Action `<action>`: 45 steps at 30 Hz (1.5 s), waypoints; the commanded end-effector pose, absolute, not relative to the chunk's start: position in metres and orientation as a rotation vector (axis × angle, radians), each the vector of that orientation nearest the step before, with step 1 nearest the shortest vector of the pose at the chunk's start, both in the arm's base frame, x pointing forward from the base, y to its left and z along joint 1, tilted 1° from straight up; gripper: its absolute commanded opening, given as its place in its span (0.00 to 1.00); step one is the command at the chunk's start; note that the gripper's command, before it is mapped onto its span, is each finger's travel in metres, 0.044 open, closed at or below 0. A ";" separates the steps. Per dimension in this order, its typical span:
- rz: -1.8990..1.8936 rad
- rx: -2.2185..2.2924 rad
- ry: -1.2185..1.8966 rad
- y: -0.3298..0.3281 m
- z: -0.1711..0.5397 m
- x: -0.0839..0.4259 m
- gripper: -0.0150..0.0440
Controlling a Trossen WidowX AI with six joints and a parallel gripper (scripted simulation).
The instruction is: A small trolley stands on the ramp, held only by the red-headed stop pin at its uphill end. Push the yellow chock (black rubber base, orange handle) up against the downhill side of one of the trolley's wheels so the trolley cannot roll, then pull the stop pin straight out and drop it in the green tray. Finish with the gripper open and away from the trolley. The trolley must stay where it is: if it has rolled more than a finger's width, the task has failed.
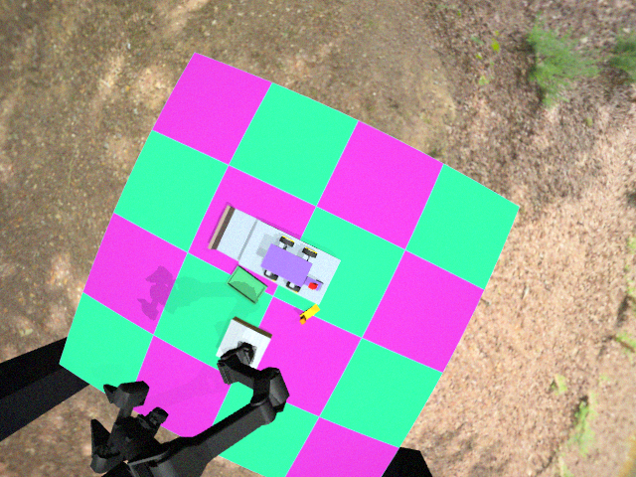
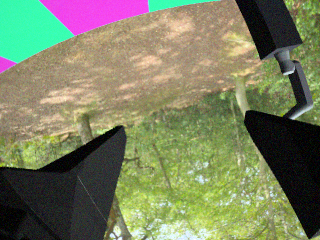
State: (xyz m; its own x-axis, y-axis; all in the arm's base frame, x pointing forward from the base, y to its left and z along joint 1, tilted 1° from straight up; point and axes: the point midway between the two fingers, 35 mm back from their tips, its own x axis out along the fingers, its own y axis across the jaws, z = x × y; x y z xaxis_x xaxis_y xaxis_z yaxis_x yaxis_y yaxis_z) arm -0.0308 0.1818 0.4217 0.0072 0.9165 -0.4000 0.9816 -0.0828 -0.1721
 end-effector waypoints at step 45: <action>-2.234 3.638 -0.355 0.183 0.314 0.153 0.58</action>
